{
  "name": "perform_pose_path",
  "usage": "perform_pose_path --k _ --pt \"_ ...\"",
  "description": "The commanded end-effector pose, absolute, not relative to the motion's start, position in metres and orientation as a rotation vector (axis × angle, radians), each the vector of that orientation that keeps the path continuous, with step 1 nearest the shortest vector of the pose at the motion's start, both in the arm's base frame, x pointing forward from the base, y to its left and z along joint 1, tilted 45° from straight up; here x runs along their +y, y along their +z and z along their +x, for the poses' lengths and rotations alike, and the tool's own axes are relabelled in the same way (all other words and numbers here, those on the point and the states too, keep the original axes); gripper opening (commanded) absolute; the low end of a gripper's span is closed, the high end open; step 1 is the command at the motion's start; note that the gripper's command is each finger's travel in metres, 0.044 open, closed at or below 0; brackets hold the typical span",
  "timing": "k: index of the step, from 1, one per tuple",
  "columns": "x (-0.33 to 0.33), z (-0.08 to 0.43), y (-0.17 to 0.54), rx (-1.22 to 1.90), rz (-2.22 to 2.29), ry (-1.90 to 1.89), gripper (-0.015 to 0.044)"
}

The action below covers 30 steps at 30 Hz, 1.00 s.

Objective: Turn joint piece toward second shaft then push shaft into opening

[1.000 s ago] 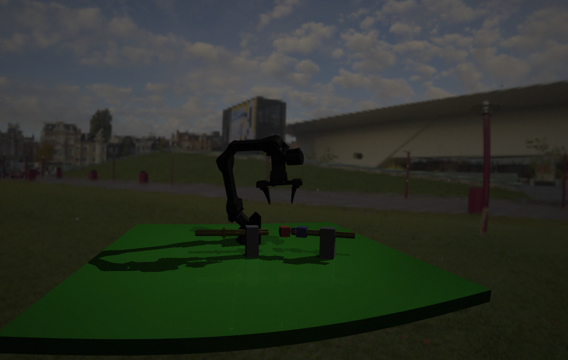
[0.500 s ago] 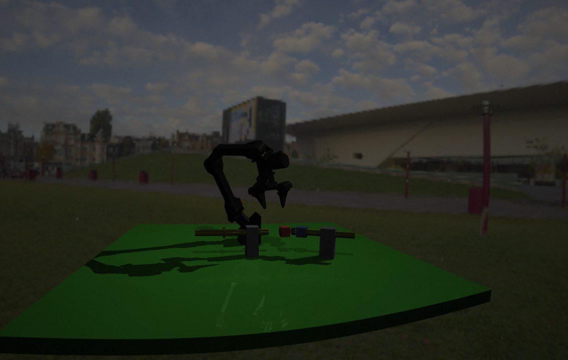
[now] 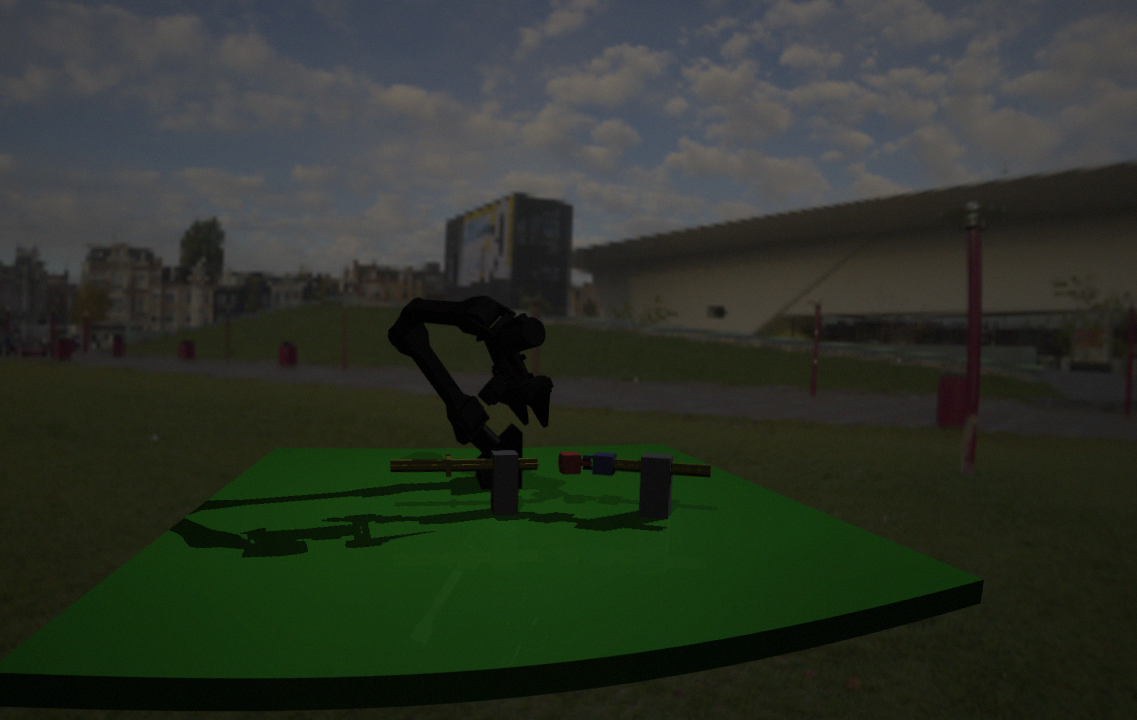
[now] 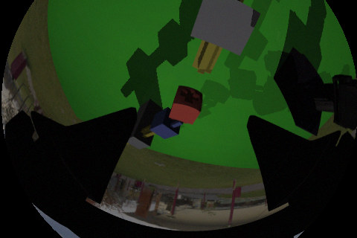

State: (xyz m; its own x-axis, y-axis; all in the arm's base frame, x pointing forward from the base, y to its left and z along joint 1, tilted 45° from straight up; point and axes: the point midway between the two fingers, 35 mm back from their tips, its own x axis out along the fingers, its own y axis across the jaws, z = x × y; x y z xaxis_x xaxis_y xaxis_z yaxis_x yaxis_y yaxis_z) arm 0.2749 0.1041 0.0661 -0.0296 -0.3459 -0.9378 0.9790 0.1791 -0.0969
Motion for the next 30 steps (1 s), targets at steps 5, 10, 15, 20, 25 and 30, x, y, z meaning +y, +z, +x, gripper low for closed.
perform_pose_path --k 5,10,15,20,25,30 --pt "0.087 0.270 0.069 0.980 1.054 -1.354 0.0440" --pt "0.087 0.270 0.069 0.977 1.059 -1.356 0.0440" --pt "0.087 0.270 0.069 0.977 1.059 -1.356 0.0440" --pt "0.072 0.277 0.084 1.001 0.999 -1.306 0.0440" --pt "0.039 0.286 0.116 1.041 0.867 -1.217 0.0440" --pt "0.005 0.288 0.147 1.077 0.713 -1.148 0.0440"
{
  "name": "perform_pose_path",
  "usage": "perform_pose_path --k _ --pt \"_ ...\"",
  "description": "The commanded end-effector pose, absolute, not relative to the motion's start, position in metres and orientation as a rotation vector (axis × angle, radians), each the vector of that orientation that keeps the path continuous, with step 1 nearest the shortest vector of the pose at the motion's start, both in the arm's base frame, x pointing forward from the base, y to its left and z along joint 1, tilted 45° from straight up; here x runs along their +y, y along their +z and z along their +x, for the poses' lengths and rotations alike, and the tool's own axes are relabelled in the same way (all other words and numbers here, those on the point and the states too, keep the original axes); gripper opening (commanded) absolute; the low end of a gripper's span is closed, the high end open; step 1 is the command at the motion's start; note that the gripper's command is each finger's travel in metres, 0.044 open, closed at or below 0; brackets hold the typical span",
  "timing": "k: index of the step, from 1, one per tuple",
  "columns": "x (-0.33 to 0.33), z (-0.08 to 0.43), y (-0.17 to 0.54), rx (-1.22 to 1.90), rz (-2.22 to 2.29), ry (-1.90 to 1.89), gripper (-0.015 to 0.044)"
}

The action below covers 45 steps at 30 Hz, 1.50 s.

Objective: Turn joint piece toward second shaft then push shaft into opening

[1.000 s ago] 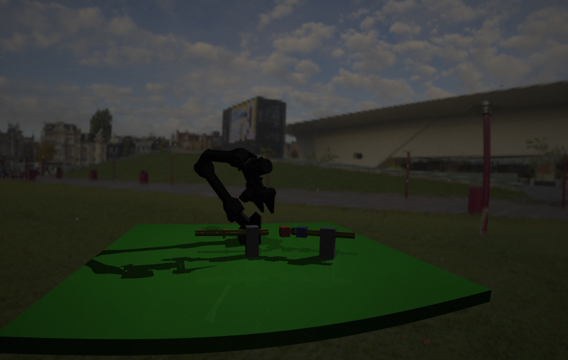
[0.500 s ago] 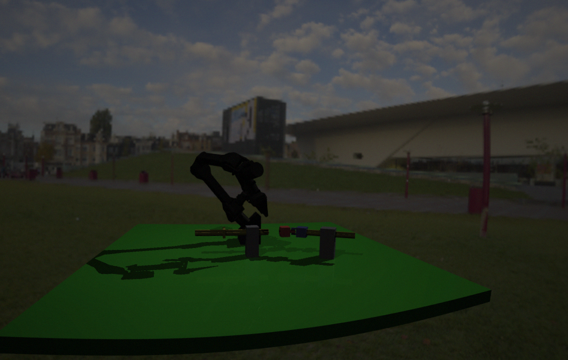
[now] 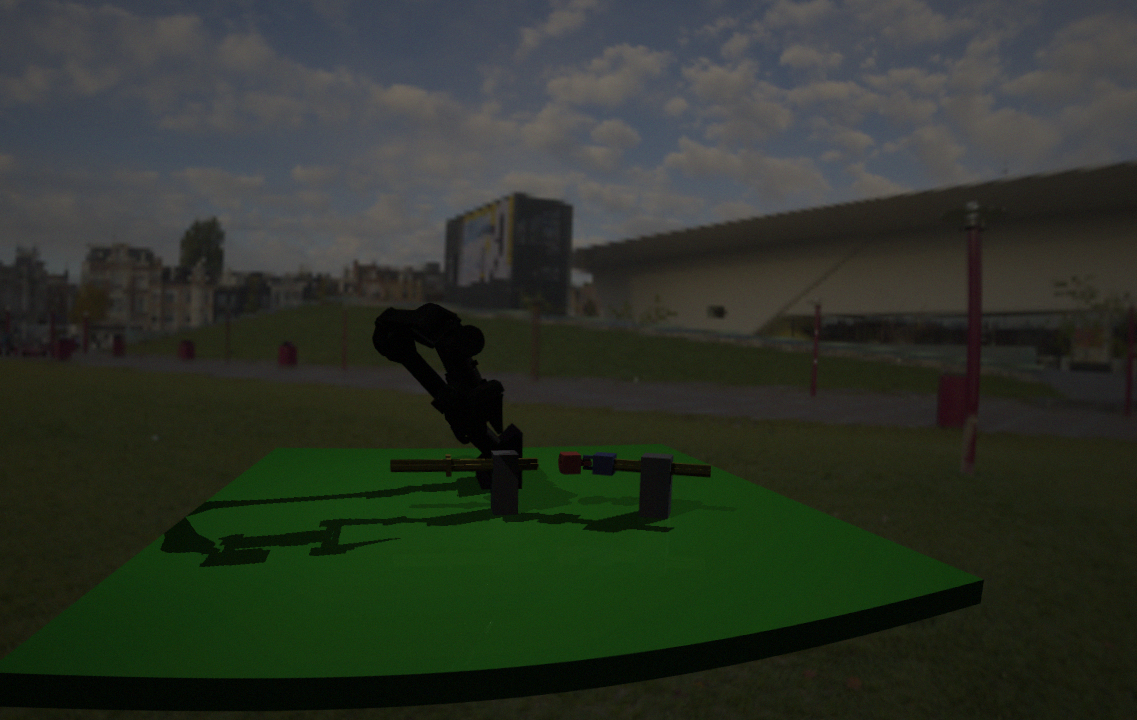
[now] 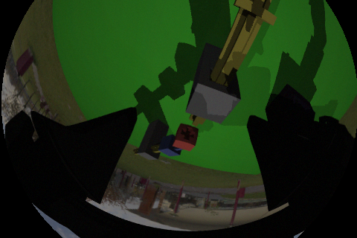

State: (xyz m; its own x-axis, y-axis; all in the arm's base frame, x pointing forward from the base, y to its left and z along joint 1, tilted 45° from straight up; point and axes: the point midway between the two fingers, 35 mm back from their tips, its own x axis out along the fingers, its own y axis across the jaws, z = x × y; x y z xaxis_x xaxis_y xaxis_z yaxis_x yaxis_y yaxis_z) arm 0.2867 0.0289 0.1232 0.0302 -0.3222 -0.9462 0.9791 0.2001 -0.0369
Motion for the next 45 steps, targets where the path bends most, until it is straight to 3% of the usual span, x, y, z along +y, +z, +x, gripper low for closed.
perform_pose_path --k 1,13,23,45 --pt "-0.002 0.287 0.154 1.085 0.681 -1.135 0.0440" --pt "-0.082 0.259 0.228 1.205 0.274 -1.027 0.0440" --pt "-0.087 0.257 0.231 1.202 0.262 -1.041 0.0440" --pt "-0.124 0.259 0.187 0.697 0.587 -1.591 0.0440"
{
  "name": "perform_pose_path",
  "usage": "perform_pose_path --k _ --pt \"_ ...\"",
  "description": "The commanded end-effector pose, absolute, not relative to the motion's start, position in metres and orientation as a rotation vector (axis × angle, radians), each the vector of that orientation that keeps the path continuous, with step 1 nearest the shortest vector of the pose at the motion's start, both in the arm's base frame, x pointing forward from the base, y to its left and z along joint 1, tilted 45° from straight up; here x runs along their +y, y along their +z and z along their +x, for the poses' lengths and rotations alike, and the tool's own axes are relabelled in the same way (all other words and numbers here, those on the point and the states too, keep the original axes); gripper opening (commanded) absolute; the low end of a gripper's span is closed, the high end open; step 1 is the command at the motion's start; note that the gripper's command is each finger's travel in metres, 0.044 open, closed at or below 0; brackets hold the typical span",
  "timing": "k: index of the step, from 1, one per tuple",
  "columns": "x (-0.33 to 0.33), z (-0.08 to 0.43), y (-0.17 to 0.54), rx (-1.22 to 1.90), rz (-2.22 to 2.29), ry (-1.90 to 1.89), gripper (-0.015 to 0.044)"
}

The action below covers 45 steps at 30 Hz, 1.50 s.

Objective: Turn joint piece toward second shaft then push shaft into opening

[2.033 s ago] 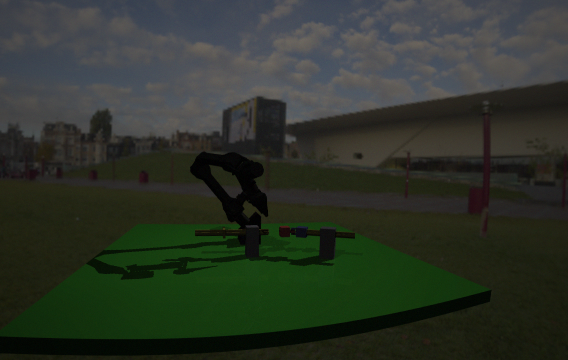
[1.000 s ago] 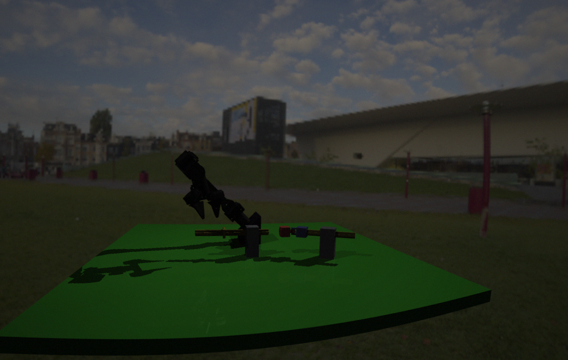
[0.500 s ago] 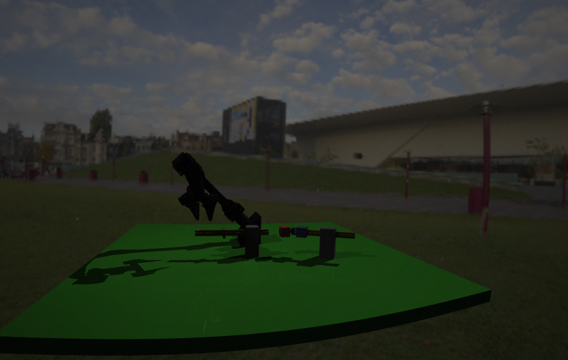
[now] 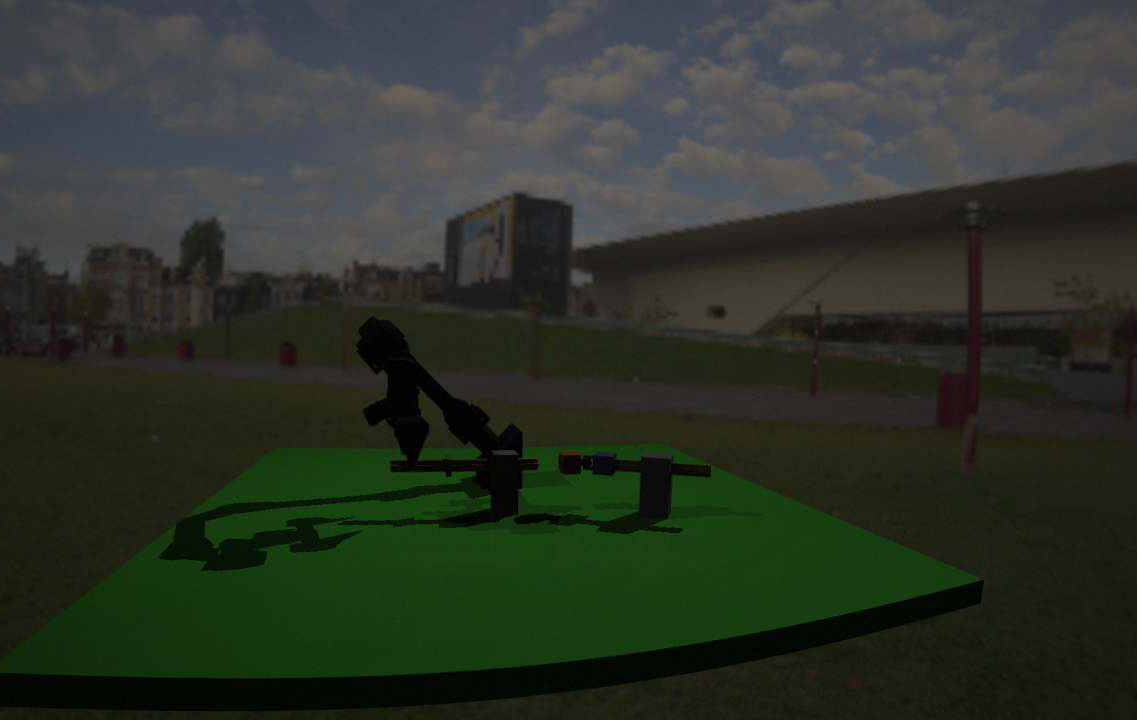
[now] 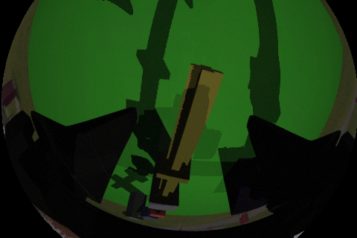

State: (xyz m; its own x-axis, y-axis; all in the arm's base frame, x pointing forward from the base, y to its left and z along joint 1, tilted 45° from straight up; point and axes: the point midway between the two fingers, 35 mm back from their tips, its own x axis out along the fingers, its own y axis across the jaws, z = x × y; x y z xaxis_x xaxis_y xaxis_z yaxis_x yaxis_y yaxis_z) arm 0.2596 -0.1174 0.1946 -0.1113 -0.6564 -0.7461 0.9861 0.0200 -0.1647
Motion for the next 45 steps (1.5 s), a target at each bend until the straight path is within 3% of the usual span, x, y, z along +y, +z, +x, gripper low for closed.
perform_pose_path --k 1,31,43,45 --pt "-0.125 0.259 0.185 0.668 0.600 -1.611 0.0440" --pt "-0.147 0.254 0.162 0.624 0.618 -1.638 0.0440" --pt "-0.147 0.254 0.162 0.624 0.618 -1.638 0.0125" --pt "-0.147 0.254 0.162 0.624 0.618 -1.638 0.0102"
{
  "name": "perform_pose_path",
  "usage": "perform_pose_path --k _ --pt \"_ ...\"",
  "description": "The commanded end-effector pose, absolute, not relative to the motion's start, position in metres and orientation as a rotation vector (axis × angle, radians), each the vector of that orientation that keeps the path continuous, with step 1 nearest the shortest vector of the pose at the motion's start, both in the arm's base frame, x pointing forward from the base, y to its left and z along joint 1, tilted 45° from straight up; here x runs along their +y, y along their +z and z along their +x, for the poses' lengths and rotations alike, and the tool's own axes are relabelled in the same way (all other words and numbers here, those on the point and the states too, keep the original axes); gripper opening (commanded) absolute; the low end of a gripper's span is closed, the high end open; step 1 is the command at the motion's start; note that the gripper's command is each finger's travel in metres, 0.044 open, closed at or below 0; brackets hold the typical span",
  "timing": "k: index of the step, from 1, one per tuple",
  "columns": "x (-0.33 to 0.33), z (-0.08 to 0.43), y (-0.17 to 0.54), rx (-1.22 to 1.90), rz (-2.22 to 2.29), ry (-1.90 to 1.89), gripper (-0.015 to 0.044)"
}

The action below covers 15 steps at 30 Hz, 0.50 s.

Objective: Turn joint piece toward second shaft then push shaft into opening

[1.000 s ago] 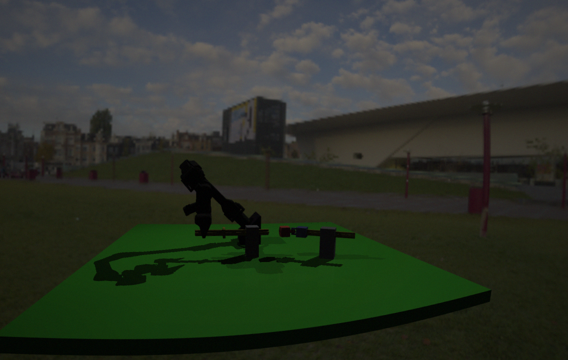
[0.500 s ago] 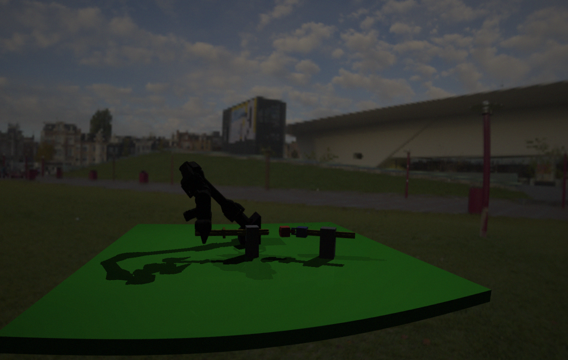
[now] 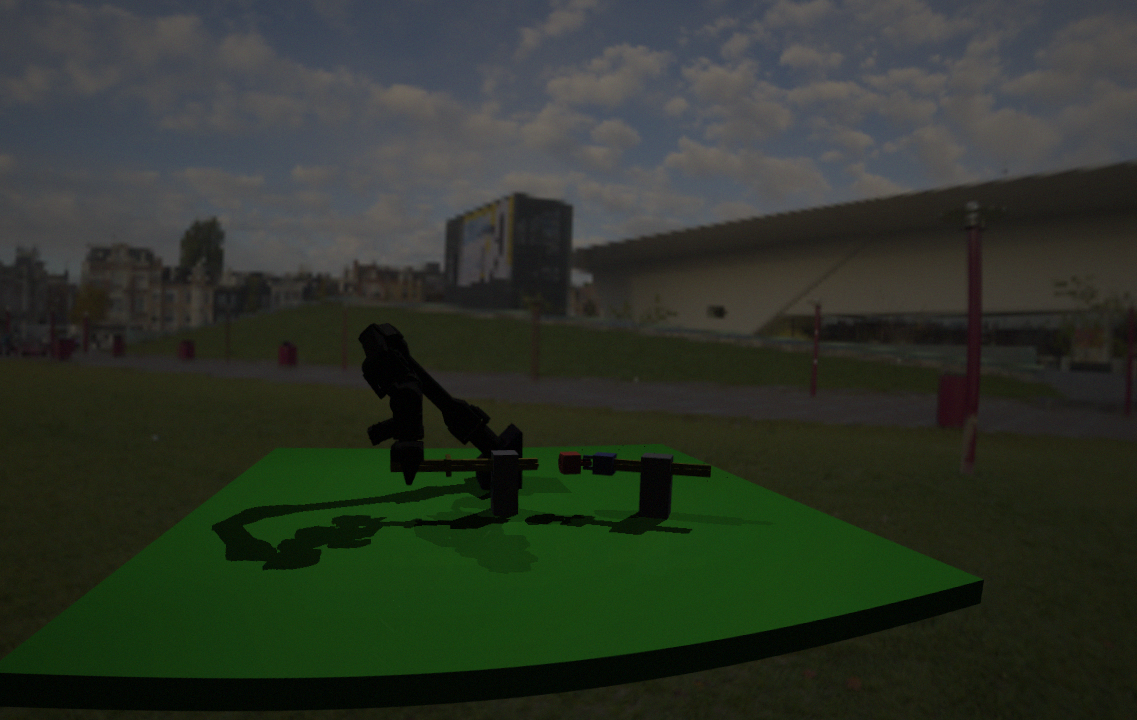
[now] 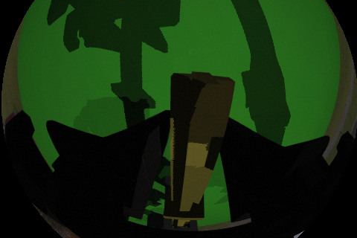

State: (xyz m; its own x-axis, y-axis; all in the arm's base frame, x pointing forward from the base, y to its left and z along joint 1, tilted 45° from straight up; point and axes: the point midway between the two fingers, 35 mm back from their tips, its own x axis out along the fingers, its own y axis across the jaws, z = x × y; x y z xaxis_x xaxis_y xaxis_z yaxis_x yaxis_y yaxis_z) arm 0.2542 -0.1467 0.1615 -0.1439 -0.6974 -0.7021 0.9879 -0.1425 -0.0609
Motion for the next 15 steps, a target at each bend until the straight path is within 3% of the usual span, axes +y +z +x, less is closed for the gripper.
perform_pose_path --k 1,13,15 --pt "-0.1474 0.2544 0.1620 0.624 0.618 -1.638 0.0102" --pt "-0.1474 0.2544 0.1620 0.624 0.618 -1.638 0.0102" --pt "-0.1474 0.2544 0.1620 0.624 0.618 -1.638 0.0067"
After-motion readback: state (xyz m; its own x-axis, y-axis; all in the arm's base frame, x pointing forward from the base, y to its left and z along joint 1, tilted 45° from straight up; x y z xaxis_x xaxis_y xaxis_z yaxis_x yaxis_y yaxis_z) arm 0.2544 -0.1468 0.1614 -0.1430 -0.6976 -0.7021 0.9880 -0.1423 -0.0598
